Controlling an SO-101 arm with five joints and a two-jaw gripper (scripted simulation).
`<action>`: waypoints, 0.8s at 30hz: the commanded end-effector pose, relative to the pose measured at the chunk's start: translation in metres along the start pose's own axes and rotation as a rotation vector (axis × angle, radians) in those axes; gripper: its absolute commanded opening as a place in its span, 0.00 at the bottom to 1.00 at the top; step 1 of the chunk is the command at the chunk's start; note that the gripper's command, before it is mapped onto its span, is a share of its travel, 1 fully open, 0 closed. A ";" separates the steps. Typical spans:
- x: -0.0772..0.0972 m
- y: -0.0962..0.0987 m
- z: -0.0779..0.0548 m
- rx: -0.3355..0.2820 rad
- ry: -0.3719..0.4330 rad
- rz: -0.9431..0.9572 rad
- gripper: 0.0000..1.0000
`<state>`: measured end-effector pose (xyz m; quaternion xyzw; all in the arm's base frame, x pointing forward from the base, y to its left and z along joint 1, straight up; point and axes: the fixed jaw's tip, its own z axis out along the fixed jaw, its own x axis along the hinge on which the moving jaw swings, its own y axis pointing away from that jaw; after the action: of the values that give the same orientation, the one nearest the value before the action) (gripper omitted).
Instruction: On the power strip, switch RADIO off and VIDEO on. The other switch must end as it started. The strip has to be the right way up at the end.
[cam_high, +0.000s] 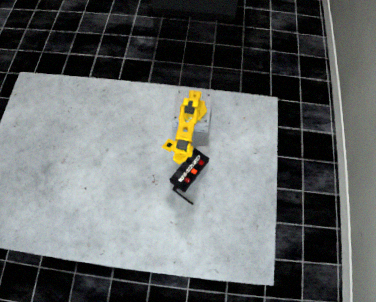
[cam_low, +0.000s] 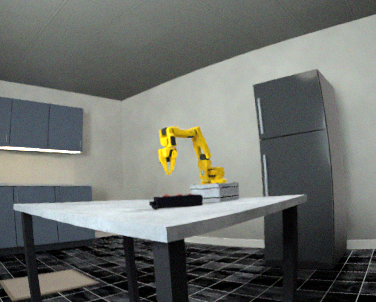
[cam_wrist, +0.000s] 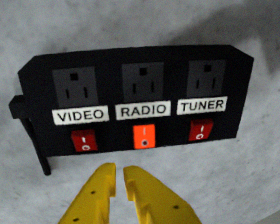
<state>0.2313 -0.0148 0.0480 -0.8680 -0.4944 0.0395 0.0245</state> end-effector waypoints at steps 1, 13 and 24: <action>0.001 -0.002 0.003 0.020 -0.011 -0.001 0.00; 0.001 -0.002 0.003 0.020 -0.011 -0.001 0.00; 0.005 -0.002 0.009 0.034 -0.021 0.004 0.00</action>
<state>0.2316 -0.0128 0.0440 -0.8685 -0.4927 0.0462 0.0280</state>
